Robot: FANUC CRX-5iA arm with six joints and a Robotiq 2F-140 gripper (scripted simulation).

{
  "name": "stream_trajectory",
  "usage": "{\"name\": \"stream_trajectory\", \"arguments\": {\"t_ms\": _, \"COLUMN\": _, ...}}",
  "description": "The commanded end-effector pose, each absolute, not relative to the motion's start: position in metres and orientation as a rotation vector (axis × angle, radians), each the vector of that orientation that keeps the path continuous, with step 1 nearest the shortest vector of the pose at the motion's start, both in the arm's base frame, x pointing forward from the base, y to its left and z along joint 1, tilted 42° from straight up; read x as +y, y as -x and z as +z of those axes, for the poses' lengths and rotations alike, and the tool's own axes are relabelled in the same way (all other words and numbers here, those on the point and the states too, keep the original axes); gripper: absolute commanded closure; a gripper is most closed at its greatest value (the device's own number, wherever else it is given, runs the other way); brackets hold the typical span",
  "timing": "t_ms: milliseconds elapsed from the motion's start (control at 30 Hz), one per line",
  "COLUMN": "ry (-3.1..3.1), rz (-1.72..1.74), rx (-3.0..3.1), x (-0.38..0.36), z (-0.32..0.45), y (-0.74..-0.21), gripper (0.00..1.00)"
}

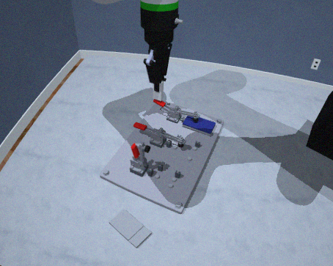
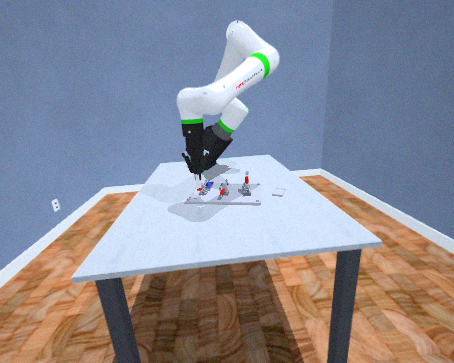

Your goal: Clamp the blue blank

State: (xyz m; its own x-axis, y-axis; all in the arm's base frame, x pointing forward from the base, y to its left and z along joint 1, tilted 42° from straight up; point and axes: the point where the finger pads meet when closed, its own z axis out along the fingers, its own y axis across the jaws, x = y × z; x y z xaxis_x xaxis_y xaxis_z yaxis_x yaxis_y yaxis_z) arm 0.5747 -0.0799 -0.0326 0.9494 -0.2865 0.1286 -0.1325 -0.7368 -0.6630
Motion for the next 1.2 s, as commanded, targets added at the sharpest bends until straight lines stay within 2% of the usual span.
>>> {"name": "stream_trajectory", "arguments": {"t_ms": 0, "ry": 2.403, "rz": -0.29, "rx": 0.294, "x": -0.0801, "z": -0.0326, "y": -0.5748, "gripper": 1.0}}
{"name": "stream_trajectory", "arguments": {"t_ms": 1167, "ry": 2.403, "rz": -0.29, "rx": 0.294, "x": -0.0777, "z": -0.0356, "y": -0.5759, "gripper": 1.0}}
